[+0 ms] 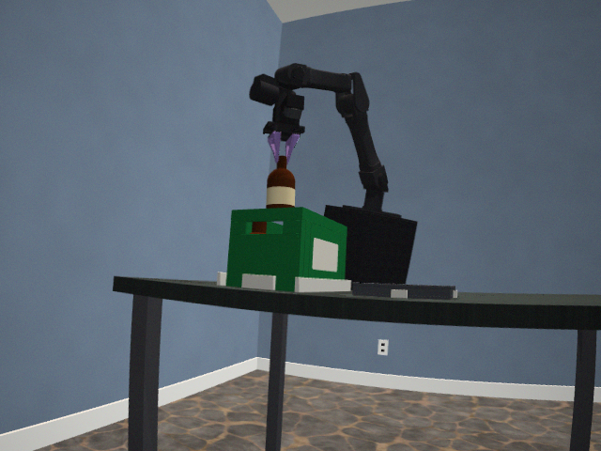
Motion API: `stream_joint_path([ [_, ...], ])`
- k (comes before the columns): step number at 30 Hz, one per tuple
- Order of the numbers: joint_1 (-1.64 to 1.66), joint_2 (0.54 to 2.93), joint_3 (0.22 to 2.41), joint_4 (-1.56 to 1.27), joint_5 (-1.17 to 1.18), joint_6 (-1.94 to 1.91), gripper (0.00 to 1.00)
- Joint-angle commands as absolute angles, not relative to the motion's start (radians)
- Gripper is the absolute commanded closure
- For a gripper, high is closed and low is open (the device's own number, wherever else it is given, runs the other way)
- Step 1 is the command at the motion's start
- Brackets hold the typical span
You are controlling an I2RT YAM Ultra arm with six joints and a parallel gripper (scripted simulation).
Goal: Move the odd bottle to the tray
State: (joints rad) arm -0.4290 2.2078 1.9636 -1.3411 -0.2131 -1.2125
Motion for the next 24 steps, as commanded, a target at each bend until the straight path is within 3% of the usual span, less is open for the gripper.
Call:
stream_joint_path([
  [1,-0.446,2.163,2.012,-1.365,-0.222,-1.217,1.00],
  [24,-0.426,2.151,1.997,-1.360,-0.223,-1.197,1.00],
])
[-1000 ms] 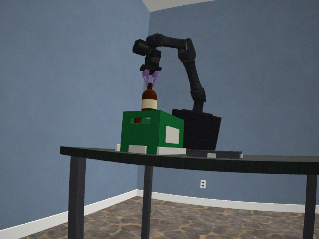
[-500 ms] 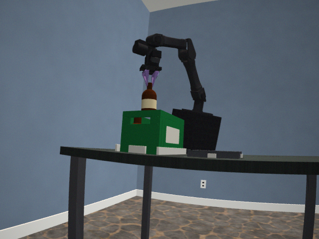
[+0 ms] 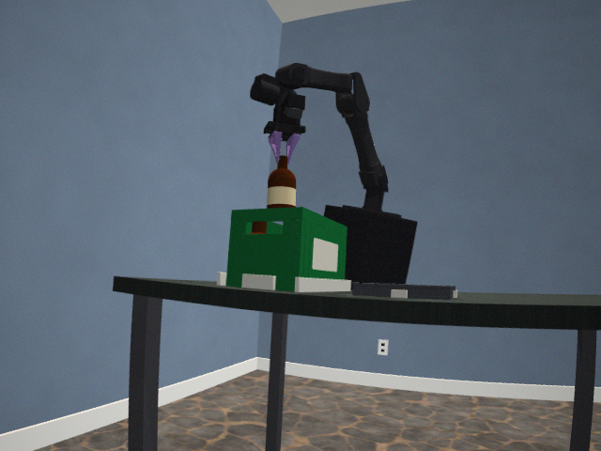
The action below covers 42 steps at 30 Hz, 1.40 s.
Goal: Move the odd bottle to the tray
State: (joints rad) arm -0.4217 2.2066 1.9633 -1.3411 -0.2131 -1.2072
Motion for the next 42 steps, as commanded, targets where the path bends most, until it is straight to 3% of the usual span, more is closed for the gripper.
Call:
stream_joint_path([
  [1,-0.425,2.150,1.996,-1.360,-0.223,-1.196,1.00],
  [42,-0.333,2.074,1.863,-1.304,-0.217,-1.113,1.00],
])
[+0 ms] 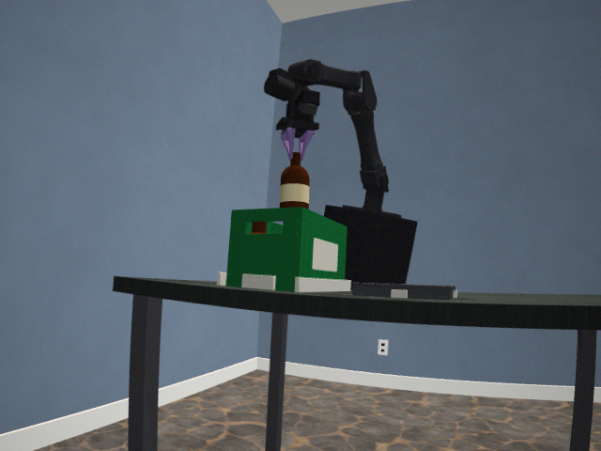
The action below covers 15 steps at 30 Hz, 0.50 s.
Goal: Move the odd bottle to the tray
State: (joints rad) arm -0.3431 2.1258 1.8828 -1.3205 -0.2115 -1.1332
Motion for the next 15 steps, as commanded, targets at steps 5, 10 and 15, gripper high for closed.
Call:
stream_joint_path([
  [5,-0.311,2.056,1.843,-1.297,-0.217,-1.091,1.00],
  [10,-0.288,2.038,1.825,-1.291,-0.214,-1.067,1.00],
  [15,-0.283,2.027,1.821,-1.287,-0.212,-1.051,1.00],
])
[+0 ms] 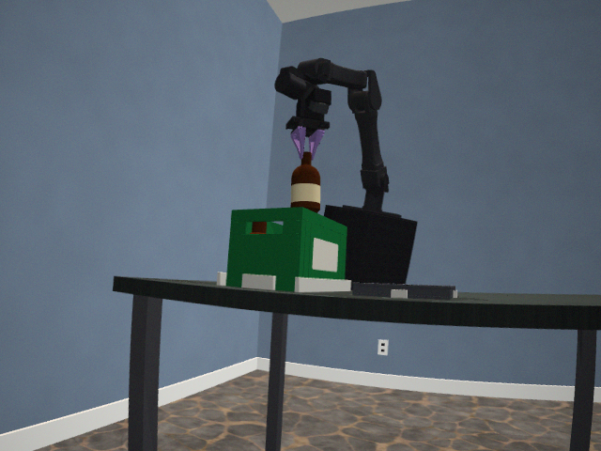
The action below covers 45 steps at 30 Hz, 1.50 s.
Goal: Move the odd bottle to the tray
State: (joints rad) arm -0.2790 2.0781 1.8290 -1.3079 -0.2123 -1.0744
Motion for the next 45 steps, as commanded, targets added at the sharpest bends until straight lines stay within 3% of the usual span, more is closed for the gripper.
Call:
stream_joint_path([
  [1,-0.267,2.024,1.809,-1.286,-0.211,-1.046,1.00],
  [45,-0.031,1.919,1.742,-1.269,-0.193,-0.806,1.00],
])
